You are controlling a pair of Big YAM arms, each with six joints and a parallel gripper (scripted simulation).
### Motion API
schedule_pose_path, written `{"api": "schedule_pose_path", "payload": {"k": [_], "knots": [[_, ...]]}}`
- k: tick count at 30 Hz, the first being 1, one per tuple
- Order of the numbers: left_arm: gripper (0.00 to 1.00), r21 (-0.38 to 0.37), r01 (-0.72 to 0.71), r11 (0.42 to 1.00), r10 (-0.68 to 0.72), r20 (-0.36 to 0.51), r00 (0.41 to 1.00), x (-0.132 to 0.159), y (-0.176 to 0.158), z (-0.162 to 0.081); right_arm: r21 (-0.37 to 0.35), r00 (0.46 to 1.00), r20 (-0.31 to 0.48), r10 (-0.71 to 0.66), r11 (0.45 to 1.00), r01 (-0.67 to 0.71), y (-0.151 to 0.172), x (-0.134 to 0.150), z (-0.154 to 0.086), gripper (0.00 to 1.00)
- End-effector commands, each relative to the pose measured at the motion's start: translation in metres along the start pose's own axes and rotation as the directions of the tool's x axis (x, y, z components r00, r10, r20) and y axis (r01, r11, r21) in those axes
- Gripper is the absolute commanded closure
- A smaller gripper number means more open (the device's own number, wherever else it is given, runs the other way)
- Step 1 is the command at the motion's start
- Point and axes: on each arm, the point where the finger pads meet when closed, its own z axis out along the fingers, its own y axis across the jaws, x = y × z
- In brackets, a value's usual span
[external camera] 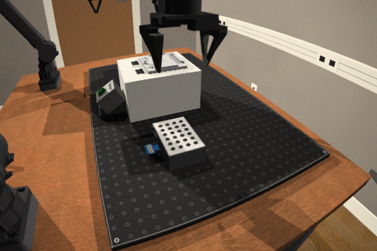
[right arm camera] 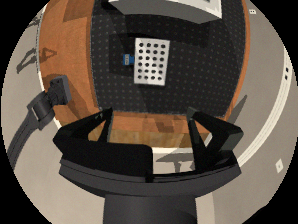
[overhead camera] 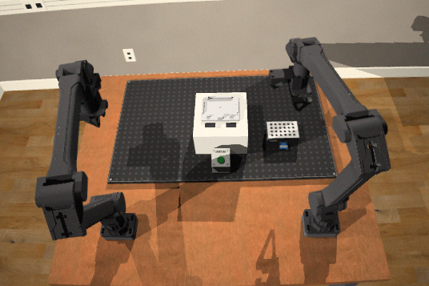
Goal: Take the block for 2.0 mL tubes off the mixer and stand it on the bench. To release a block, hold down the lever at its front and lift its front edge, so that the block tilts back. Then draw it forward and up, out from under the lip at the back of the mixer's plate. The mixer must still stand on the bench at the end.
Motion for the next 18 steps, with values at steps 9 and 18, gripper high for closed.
{"api": "schedule_pose_path", "payload": {"k": [9, 18], "knots": [[1.00, -0.005, -0.002, 1.000, 0.002, 0.026, 1.000, -0.003, 0.002, -0.011, 0.042, 1.000, 0.006, -0.008, 0.999, 0.007, -0.015, -0.001, -0.038, 0.00], [1.00, -0.008, -0.001, 1.000, 0.001, 0.045, 0.999, -0.007, 0.003, -0.018, 0.056, 1.000, 0.008, -0.007, 0.998, 0.007, -0.011, 0.000, -0.052, 0.00]]}}
